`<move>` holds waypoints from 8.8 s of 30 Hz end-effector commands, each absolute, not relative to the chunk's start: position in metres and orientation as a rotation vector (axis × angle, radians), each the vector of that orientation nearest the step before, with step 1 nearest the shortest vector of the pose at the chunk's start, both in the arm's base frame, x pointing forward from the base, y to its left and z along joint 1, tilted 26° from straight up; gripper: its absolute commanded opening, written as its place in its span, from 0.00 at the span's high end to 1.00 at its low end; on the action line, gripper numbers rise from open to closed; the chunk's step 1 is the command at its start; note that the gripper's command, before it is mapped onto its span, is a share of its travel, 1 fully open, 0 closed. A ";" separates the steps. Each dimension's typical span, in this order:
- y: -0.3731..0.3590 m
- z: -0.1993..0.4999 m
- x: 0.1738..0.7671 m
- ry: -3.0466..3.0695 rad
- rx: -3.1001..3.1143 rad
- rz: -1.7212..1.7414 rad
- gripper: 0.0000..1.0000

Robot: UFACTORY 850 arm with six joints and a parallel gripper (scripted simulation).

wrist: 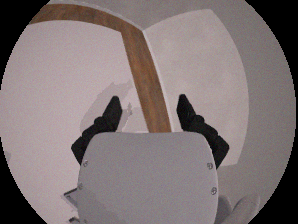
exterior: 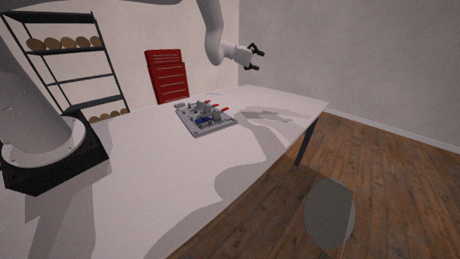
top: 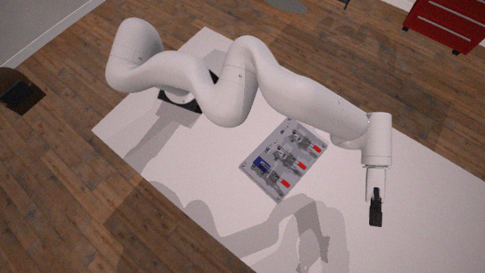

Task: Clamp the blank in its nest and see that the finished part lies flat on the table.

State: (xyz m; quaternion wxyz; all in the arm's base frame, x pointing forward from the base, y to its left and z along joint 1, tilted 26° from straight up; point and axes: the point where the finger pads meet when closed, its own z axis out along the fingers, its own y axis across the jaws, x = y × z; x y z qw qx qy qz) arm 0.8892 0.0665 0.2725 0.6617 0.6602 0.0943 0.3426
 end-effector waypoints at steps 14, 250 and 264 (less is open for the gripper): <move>0.067 0.274 0.889 0.211 1.492 0.777 0.00; -0.053 0.049 0.647 -0.084 2.710 0.203 1.00; -0.053 0.049 0.647 -0.084 2.710 0.203 1.00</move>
